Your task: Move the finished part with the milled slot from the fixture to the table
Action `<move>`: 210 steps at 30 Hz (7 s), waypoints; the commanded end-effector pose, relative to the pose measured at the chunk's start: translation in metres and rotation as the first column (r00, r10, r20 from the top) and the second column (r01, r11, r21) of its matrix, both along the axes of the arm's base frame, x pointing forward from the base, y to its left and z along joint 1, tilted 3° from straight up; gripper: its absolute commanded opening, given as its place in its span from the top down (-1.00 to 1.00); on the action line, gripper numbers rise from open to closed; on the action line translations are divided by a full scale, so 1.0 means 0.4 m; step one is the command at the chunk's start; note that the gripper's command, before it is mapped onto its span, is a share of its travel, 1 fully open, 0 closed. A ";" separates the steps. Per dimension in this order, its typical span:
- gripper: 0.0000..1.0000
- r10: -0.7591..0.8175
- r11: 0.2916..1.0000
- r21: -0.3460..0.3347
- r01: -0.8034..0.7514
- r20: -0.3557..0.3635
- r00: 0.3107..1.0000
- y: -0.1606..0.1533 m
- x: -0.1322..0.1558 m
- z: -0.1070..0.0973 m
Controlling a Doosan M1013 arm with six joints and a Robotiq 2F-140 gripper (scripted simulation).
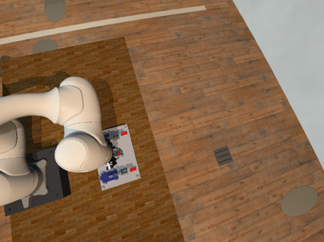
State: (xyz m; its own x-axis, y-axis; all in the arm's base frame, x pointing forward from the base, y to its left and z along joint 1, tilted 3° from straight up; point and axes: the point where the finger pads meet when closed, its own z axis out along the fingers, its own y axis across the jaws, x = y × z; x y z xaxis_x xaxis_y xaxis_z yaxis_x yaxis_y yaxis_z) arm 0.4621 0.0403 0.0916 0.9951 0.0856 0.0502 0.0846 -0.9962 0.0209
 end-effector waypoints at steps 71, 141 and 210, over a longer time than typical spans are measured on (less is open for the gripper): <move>-0.16 0.002 1.000 0.006 -0.002 0.009 1.000 0.010 0.021 0.021; -0.16 0.002 1.000 0.006 -0.002 0.009 1.000 -0.008 -0.169 -0.020; -0.16 0.000 1.000 0.004 -0.001 0.004 1.000 -0.013 -0.173 -0.155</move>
